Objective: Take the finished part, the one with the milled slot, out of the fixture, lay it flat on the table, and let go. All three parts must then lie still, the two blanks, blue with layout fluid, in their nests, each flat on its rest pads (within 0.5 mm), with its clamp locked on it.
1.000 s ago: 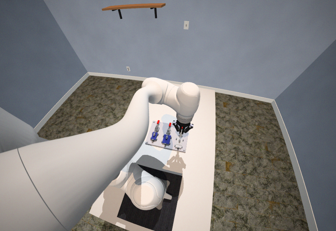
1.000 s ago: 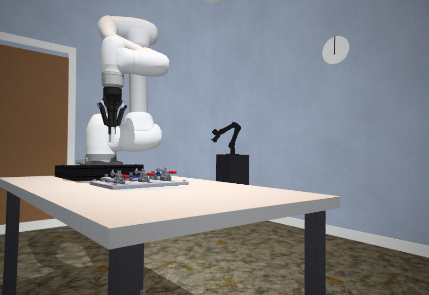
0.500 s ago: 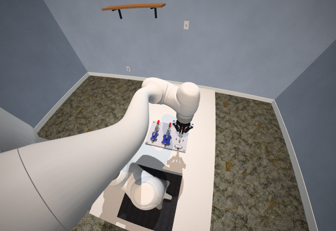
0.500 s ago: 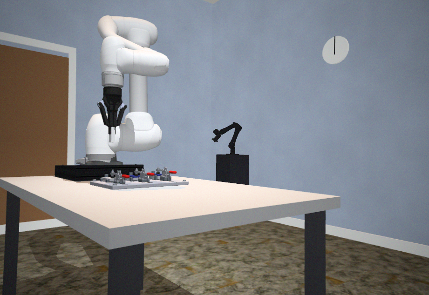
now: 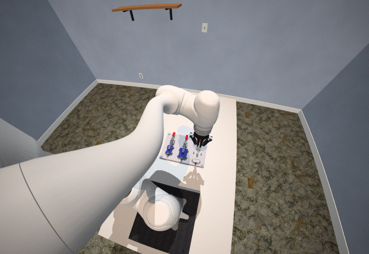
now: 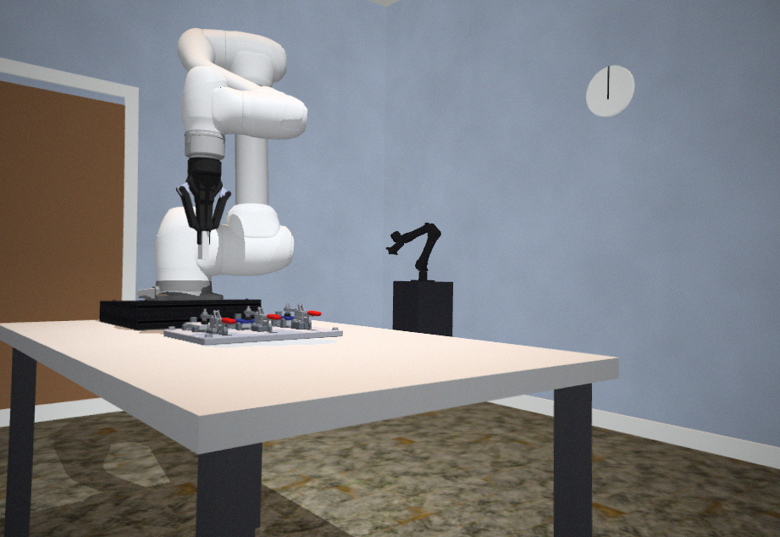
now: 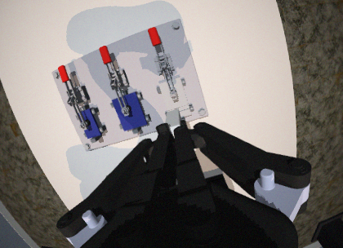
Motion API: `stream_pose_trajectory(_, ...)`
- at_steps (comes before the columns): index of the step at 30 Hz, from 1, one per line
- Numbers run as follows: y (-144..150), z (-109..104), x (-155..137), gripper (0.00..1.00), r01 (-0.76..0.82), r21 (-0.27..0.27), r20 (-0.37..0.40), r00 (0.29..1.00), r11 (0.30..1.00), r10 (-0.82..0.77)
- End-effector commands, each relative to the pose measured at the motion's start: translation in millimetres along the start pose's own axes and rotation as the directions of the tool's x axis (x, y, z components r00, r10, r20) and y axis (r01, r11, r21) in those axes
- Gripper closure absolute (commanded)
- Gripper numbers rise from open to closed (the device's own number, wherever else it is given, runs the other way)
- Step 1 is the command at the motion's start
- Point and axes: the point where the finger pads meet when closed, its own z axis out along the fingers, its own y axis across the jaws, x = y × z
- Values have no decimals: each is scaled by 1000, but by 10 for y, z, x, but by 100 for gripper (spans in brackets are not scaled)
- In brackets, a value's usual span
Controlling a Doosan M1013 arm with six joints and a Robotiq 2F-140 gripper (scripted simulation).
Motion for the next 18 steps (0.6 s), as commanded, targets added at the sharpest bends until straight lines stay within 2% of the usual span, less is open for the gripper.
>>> stream_pose_trajectory(1, 0, 0, 0, 100, 0, 0, 0, 1000, 1000, 0)
stream_pose_trajectory(17, 0, 0, 0, 100, 0, 0, 0, 1000, 1000, 0)
stream_pose_trajectory(18, 0, 0, 0, 42, 0, 0, 0, 1000, 1000, 0)
